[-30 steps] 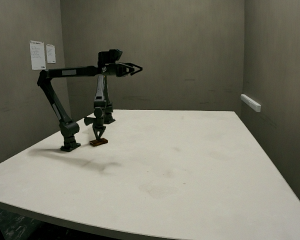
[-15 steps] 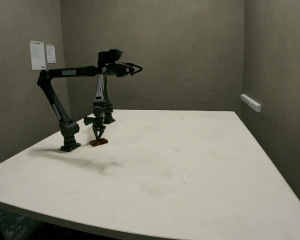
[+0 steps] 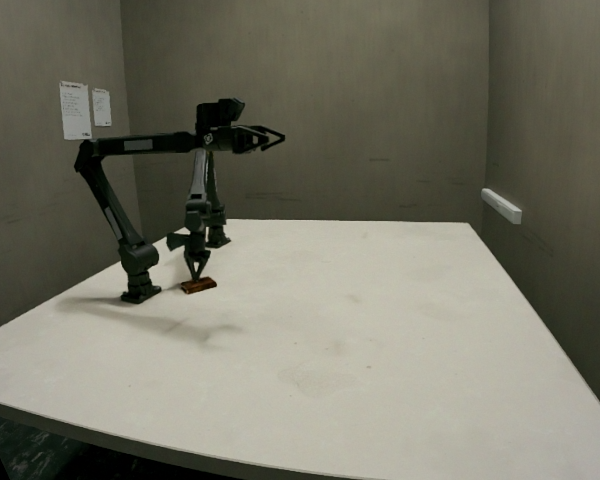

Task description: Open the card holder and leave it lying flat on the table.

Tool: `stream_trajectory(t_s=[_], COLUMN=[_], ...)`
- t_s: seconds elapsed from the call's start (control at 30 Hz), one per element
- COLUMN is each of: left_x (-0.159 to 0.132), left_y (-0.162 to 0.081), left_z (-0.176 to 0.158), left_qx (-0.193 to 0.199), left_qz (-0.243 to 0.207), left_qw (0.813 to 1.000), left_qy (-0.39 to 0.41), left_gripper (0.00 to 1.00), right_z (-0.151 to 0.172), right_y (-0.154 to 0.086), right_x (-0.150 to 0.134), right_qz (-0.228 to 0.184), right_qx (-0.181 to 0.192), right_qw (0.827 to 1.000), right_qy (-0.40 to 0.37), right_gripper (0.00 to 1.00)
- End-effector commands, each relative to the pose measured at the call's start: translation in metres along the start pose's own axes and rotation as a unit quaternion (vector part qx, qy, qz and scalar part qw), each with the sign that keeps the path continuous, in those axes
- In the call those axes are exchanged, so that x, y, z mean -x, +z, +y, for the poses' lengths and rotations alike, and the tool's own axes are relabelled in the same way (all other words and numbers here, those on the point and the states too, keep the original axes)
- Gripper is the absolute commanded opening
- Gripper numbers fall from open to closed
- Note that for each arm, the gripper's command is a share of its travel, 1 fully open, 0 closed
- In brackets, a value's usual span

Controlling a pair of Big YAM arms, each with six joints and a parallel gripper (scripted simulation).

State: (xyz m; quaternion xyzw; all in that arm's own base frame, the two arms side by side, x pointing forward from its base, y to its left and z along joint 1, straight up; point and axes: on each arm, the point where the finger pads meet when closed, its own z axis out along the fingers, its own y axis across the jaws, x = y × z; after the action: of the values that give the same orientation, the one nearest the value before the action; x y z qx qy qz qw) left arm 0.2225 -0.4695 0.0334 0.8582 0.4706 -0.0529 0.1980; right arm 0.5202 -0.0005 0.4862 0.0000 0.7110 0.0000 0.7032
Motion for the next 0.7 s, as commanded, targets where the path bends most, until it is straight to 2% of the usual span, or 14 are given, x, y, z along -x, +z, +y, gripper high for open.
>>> stream_trajectory(t_s=[0.0,0.1,0.17,0.27,0.37,0.4,0.67], left_x=[0.007,0.004,0.006,0.003,0.005,-0.006,-0.009], left_y=[-0.006,0.0,-0.007,0.0,-0.006,0.005,0.006], left_z=[-0.002,-0.006,-0.003,-0.008,-0.006,-0.011,-0.016], left_qx=[0.014,0.011,0.022,0.02,0.032,0.013,0.002], left_qz=[-0.006,0.0,-0.004,0.002,-0.001,0.012,0.014], left_qw=[1.0,1.0,1.0,1.0,0.999,1.0,1.0], left_qy=[0.011,0.014,0.016,0.017,0.019,0.01,0.008], left_gripper=[0.11,0.11,0.11,0.11,0.11,0.34,0.34], right_z=[0.0,0.0,0.0,0.0,0.0,0.0,0.0], right_y=[-0.002,-0.002,-0.002,-0.002,-0.002,-0.002,-0.002], right_x=[0.026,0.026,0.026,0.026,0.026,0.026,0.026], right_qz=[-0.023,-0.023,-0.023,-0.023,-0.023,-0.023,-0.023], right_qx=[0.0,0.0,0.0,0.0,0.0,0.0,0.0], right_qw=[1.0,1.0,1.0,1.0,1.0,1.0,1.0], right_qy=[0.0,0.0,0.0,0.0,0.0,0.0,0.0], right_gripper=[1.0,1.0,1.0,1.0,1.0,1.0,1.0])
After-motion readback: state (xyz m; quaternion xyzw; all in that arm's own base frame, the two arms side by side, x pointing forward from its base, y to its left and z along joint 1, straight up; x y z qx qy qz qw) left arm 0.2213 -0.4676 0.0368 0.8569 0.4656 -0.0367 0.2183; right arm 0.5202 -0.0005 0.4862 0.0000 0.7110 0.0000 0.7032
